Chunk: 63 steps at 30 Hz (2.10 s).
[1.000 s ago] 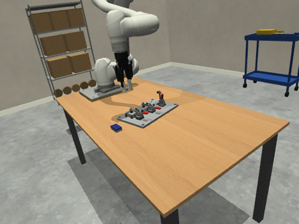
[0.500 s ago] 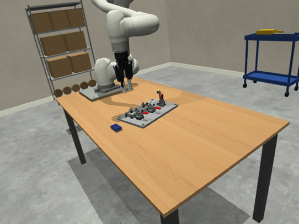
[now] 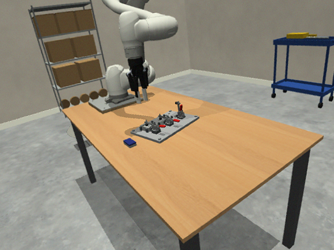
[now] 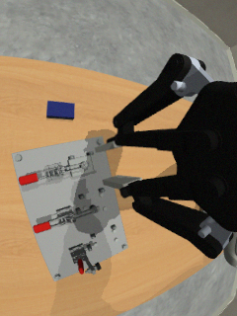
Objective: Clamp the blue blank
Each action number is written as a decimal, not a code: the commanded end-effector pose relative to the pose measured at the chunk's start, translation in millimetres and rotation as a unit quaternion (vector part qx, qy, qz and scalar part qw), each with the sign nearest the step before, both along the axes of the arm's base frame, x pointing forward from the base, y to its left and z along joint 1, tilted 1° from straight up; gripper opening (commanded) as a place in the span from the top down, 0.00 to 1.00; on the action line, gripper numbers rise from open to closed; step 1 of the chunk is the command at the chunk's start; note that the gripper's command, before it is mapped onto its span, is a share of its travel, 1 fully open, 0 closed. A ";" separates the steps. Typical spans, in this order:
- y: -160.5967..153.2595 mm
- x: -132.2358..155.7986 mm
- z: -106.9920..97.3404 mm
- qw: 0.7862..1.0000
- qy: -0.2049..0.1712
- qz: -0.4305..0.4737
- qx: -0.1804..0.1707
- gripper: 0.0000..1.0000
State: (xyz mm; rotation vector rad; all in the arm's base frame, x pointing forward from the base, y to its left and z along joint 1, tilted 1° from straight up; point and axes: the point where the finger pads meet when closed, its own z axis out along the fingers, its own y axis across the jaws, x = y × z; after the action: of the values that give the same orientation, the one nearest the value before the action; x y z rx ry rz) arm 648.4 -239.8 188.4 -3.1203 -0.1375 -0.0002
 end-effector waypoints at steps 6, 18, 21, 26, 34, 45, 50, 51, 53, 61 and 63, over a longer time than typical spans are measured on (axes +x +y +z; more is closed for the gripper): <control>-1.0 -1.4 0.9 1.000 -0.002 -0.006 0.002 0.72; 0.2 -1.2 -51.8 1.000 -0.002 -0.006 0.002 0.72; 0.3 -1.2 -57.9 1.000 -0.002 -0.006 0.002 0.72; 0.5 1.5 -59.1 1.000 -0.002 -0.006 0.002 0.72; 5.3 64.5 -58.7 1.000 -0.002 -0.006 0.002 0.72; 9.9 124.7 -58.3 1.000 -0.002 -0.006 0.002 0.72; 9.9 125.5 -59.3 1.000 -0.002 -0.006 0.002 0.72; 10.0 125.5 -60.4 1.000 -0.002 -0.006 0.002 0.72; 10.0 125.5 -60.4 1.000 -0.002 -0.006 0.002 0.72; 10.5 125.6 -85.5 1.000 -0.002 -0.006 0.002 0.72; 10.7 125.7 -92.9 1.000 -0.002 -0.006 0.002 0.72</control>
State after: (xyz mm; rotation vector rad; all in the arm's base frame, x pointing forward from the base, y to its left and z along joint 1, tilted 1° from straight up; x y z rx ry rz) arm 773.4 -234.9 111.0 -3.1240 -0.1240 -0.0121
